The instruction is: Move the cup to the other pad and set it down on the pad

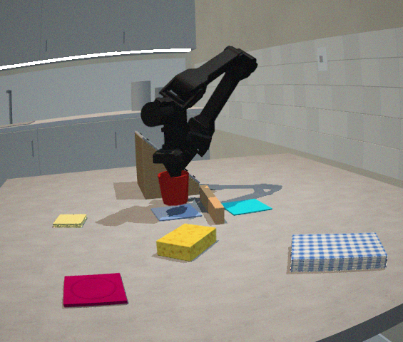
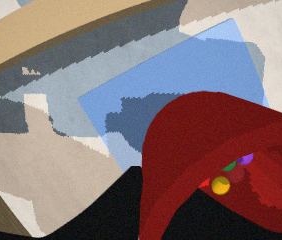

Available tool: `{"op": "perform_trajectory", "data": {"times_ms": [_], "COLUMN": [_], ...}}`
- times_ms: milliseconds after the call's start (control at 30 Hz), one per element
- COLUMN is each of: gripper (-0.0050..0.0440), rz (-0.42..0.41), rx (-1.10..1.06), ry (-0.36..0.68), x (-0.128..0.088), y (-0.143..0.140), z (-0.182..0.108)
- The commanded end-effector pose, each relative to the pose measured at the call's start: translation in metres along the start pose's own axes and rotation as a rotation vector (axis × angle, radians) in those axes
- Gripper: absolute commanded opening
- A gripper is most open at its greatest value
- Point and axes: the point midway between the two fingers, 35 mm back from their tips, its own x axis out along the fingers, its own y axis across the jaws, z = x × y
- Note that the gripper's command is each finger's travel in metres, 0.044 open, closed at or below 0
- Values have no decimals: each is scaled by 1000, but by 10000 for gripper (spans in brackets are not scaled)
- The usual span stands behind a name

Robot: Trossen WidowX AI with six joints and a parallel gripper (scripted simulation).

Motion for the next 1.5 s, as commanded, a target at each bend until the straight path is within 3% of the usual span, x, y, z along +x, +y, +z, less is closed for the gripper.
{"op": "perform_trajectory", "data": {"times_ms": [0, 233, 1100, 1467], "gripper": [0, 0, 0, 0], "rz": [-29, -27, -21, -24], "rx": [-17, -15, -9, -12], "ry": [8, 6, 2, 4], "x": [-21, -42, -39, -40], "y": [-5, 0, 1, 6], "z": [1, 1, 1, 15]}}
